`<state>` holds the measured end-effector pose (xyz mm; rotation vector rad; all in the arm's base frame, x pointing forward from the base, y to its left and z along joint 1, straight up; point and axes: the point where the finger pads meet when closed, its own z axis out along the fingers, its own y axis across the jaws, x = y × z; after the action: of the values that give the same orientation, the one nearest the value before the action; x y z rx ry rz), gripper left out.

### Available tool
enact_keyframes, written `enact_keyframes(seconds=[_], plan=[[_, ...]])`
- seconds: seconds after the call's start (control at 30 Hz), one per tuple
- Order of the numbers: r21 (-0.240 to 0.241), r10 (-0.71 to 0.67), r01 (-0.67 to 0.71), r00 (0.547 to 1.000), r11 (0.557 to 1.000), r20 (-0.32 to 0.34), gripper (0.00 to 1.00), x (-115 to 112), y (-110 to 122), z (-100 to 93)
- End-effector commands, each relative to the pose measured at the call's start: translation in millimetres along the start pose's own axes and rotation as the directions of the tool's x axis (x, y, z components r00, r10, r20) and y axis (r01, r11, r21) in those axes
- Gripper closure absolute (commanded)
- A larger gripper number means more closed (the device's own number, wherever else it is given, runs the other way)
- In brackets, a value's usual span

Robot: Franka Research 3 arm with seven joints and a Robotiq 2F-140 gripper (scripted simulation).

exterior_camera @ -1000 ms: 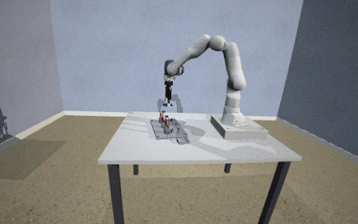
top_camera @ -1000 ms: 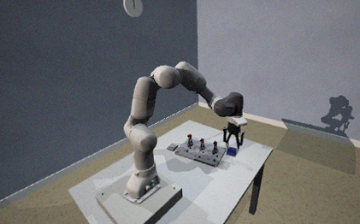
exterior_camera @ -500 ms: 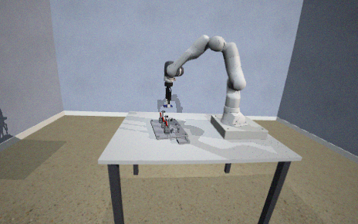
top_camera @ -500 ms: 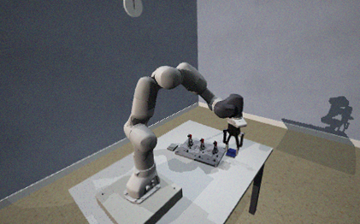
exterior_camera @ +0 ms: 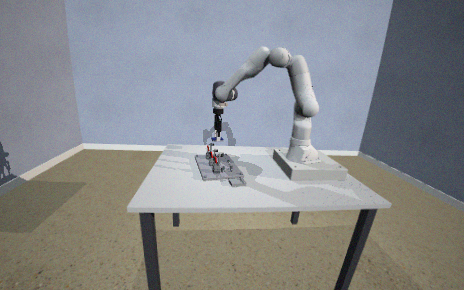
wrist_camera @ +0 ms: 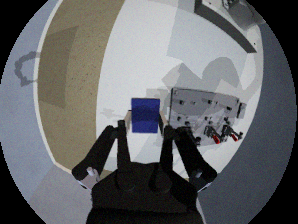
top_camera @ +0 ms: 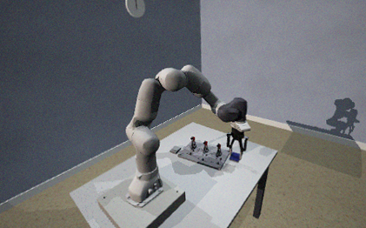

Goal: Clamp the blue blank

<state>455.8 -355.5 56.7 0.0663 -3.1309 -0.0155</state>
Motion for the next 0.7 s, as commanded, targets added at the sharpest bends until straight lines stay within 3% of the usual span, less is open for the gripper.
enact_keyframes(seconds=[0.0,0.67], plan=[[0.005,0.005,-0.005,1.0,1.0,0.01,1.0,-3.9,-1.9,-1.0],[0.005,0.005,-0.005,1.0,1.0,0.01,1.0,-4.2,-1.9,1.0]])
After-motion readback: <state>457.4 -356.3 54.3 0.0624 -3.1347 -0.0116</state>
